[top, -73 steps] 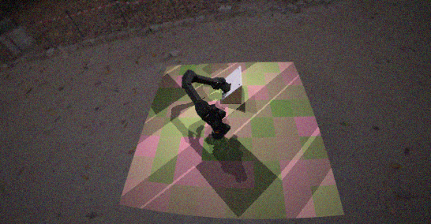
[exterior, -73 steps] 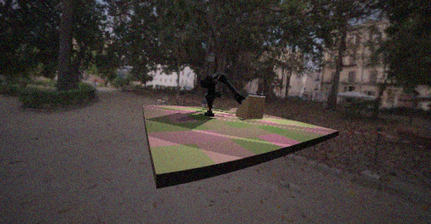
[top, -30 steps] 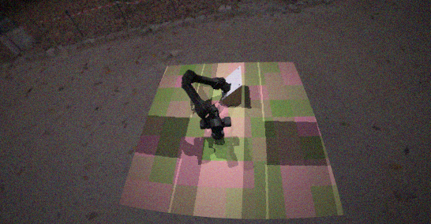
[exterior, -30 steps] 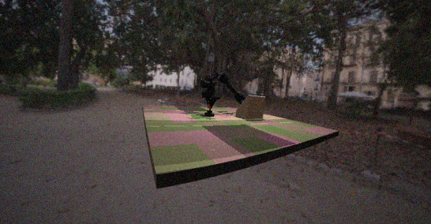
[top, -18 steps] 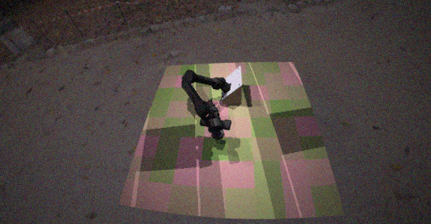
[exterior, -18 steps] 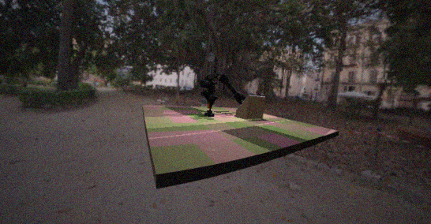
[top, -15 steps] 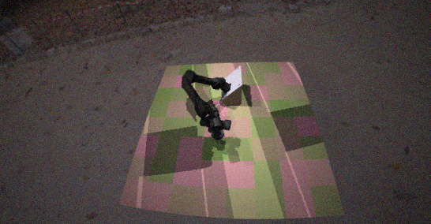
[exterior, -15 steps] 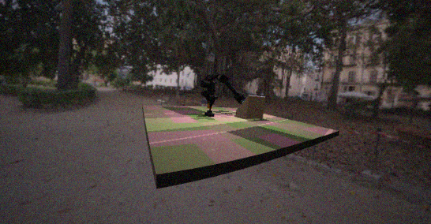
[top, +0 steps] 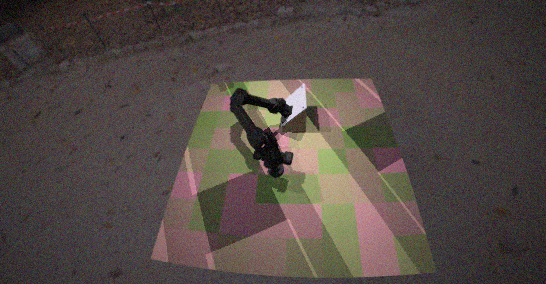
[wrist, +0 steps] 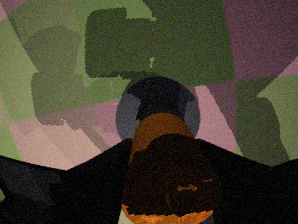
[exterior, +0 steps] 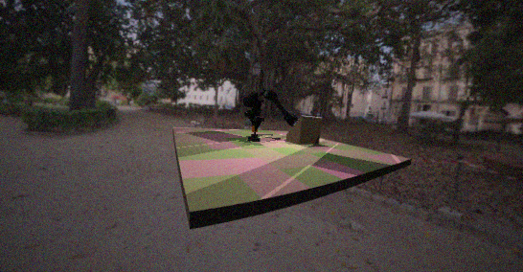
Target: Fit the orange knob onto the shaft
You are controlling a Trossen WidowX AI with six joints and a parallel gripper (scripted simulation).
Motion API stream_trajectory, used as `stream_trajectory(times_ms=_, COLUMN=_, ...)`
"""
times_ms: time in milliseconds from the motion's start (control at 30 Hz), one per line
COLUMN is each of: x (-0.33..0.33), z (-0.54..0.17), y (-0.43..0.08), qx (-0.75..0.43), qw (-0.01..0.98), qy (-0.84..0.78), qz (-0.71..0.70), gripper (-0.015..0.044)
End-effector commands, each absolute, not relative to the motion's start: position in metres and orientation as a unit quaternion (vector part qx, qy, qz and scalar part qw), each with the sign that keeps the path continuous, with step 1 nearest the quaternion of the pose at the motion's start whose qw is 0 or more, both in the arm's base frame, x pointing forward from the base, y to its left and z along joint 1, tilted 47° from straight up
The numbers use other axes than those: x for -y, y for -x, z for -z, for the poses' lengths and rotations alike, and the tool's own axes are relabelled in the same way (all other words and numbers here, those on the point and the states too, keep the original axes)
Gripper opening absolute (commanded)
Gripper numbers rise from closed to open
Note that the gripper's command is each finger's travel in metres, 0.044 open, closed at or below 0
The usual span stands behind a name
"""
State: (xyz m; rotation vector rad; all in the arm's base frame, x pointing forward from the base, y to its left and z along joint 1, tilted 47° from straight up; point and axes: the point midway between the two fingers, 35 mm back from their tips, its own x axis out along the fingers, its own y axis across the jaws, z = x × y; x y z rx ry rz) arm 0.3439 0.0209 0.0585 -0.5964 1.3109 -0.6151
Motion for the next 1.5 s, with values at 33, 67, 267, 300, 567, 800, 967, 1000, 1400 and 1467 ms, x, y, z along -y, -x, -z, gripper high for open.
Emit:
stream_trajectory(times_ms=33, x=-0.0198, z=-0.0575, y=-0.3440, qx=-0.589, qw=0.709, qy=0.269, qz=0.279, gripper=0.0000)
stream_trajectory(times_ms=67, x=-0.0203, z=-0.0579, y=-0.3439, qx=-0.589, qw=0.709, qy=0.269, qz=0.279, gripper=0.0000)
stream_trajectory(times_ms=267, x=-0.0201, z=-0.0576, y=-0.3449, qx=-0.589, qw=0.709, qy=0.269, qz=0.279, gripper=0.0000)
stream_trajectory(times_ms=300, x=-0.0201, z=-0.0576, y=-0.3449, qx=-0.589, qw=0.709, qy=0.269, qz=0.279, gripper=0.0000)
stream_trajectory(times_ms=567, x=-0.0240, z=-0.0609, y=-0.3452, qx=-0.588, qw=0.710, qy=0.266, qz=0.281, gripper=0.0000)
stream_trajectory(times_ms=800, x=-0.0249, z=-0.0621, y=-0.3472, qx=-0.557, qw=0.733, qy=0.193, qz=0.339, gripper=0.0000)
stream_trajectory(times_ms=967, x=-0.0229, z=-0.0607, y=-0.3484, qx=-0.557, qw=0.733, qy=0.193, qz=0.339, gripper=0.0000)
stream_trajectory(times_ms=1000, x=-0.0219, z=-0.0601, y=-0.3484, qx=-0.557, qw=0.733, qy=0.193, qz=0.339, gripper=0.0000)
stream_trajectory(times_ms=1400, x=-0.0204, z=-0.0588, y=-0.3489, qx=-0.557, qw=0.733, qy=0.193, qz=0.339, gripper=0.0000)
stream_trajectory(times_ms=1467, x=-0.0212, z=-0.0595, y=-0.3486, qx=-0.557, qw=0.733, qy=0.193, qz=0.339, gripper=0.0000)
